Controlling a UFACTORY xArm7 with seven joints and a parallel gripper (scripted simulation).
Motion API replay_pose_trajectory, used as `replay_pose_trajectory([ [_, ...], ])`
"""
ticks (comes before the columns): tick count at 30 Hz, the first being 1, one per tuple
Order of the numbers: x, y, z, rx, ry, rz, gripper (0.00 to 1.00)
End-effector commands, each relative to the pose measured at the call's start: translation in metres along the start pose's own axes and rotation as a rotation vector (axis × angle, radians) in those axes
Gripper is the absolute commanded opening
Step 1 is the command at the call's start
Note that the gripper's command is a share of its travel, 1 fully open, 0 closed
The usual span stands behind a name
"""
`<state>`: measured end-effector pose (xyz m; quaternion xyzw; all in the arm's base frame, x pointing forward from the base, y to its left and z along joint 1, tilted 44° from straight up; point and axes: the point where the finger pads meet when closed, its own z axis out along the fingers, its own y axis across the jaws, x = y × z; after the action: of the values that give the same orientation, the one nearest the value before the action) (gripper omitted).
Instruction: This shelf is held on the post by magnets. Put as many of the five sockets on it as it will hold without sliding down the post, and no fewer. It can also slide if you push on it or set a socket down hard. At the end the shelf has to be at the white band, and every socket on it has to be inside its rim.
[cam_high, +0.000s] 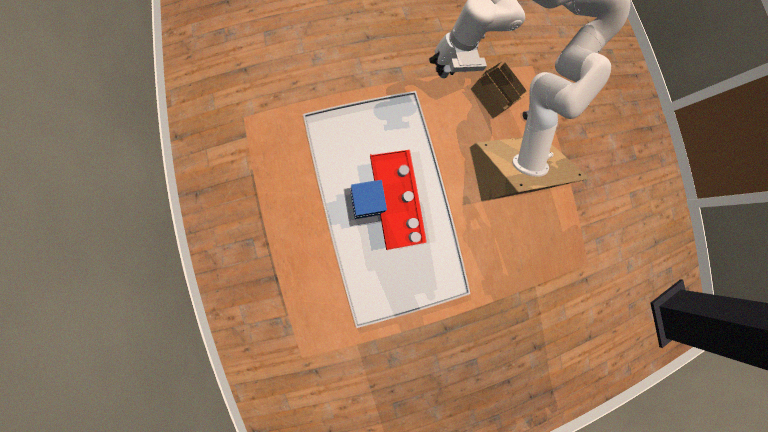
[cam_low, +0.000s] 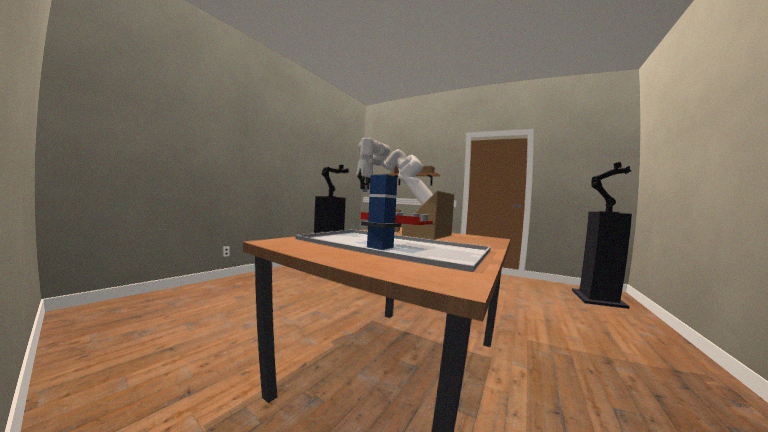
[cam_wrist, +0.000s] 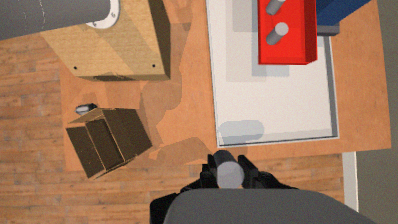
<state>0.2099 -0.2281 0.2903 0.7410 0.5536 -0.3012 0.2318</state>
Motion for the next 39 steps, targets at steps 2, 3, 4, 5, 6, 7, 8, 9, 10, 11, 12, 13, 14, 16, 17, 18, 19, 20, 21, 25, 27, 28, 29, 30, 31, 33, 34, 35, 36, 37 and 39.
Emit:
replay_pose_trajectory([
  [2, -0.007, -0.002, -0.002, -0.005, 0.002, -0.006, 0.0],
  [3, -0.007, -0.002, -0.002, -0.005, 0.002, -0.006, 0.0],
  [4, -0.007, -0.002, -0.002, -0.005, 0.002, -0.006, 0.0],
  [5, -0.007, -0.002, -0.002, -0.005, 0.002, -0.006, 0.0],
  [6, -0.007, -0.002, -0.002, -0.005, 0.002, -0.006, 0.0],
  [7, -0.007, -0.002, -0.001, -0.005, 0.002, -0.006, 0.0],
  [8, -0.007, -0.002, -0.001, -0.005, 0.002, -0.006, 0.0],
  [9, -0.007, -0.002, -0.001, -0.005, 0.002, -0.006, 0.0],
  [10, -0.007, -0.002, -0.001, -0.005, 0.002, -0.006, 0.0],
  [11, -0.007, -0.002, -0.001, -0.005, 0.002, -0.006, 0.0],
  [12, -0.007, -0.001, -0.001, -0.005, 0.002, -0.006, 0.0],
  [13, -0.007, -0.001, -0.001, -0.006, 0.002, -0.006, 0.0],
  [14, -0.007, -0.001, 0.0, -0.006, 0.002, -0.006, 0.0],
  [16, -0.007, -0.001, 0.001, -0.006, 0.003, -0.006, 0.0],
  [17, -0.007, 0.0, 0.002, -0.007, 0.003, -0.007, 0.0],
  [18, -0.007, 0.0, 0.003, -0.007, 0.004, -0.007, 0.0],
  [19, -0.007, 0.001, 0.005, -0.007, 0.004, -0.007, 0.0],
  [20, -0.007, 0.001, 0.006, -0.007, 0.004, -0.007, 0.0],
  [21, -0.007, 0.002, 0.008, -0.007, 0.004, -0.007, 0.0],
  [25, -0.007, 0.006, 0.017, -0.007, 0.004, -0.007, 0.0],
  [27, -0.007, 0.006, 0.017, -0.007, 0.004, -0.007, 0.0],
  [28, -0.007, 0.007, 0.02, -0.007, 0.004, -0.007, 0.0],
  [29, -0.007, 0.008, 0.023, -0.007, 0.004, -0.007, 0.0],
  [30, -0.007, 0.009, 0.026, -0.007, 0.004, -0.007, 0.0],
  [31, -0.007, 0.01, 0.029, -0.007, 0.004, -0.007, 0.0],
  [33, -0.007, 0.013, 0.037, -0.007, 0.004, -0.007, 0.0],
  [34, -0.007, 0.015, 0.04, -0.007, 0.004, -0.007, 0.0],
  [35, -0.006, 0.016, 0.044, -0.007, 0.004, -0.007, 0.0],
  [36, -0.006, 0.018, 0.049, -0.007, 0.004, -0.007, 0.0],
  [37, -0.006, 0.02, 0.053, -0.007, 0.004, -0.007, 0.0],
  [39, -0.006, 0.023, 0.062, -0.007, 0.004, -0.007, 0.0],
])
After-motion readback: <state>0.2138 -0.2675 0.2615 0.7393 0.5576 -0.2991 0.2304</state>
